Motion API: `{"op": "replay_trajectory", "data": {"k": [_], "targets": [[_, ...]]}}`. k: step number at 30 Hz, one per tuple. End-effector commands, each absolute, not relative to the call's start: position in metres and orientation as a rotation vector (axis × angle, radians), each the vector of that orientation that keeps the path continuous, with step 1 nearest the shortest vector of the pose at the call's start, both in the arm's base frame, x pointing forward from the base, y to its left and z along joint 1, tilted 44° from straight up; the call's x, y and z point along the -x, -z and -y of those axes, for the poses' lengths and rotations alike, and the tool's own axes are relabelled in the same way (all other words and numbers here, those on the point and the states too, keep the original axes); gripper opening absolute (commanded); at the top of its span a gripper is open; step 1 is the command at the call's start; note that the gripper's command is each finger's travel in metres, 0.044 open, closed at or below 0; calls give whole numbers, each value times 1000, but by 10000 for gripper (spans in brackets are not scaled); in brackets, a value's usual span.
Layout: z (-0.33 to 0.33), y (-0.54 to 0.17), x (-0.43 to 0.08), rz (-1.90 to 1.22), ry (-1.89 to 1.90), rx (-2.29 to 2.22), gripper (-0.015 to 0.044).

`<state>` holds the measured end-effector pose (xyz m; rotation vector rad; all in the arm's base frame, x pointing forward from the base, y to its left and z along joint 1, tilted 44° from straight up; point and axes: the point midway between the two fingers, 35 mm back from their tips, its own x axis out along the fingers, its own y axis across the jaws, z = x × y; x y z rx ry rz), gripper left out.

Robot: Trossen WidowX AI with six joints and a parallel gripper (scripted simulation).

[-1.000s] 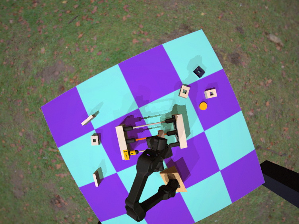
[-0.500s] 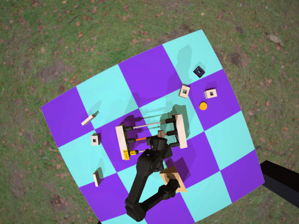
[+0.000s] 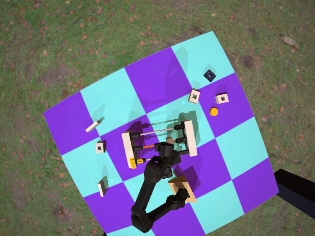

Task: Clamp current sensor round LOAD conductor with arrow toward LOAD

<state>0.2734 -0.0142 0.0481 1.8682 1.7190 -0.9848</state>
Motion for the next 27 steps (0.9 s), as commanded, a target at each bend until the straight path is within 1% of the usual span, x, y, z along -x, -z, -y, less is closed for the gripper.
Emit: {"op": "replay_trajectory", "data": {"k": [1, 16, 19, 27], "targets": [[10, -45, -274, -1719, 983, -1875, 440], [-6, -29, -273, -1720, 981, -1876, 440], [-3, -31, -273, -1718, 981, -1867, 361], [-3, -31, -273, -1718, 981, -1867, 308]]}}
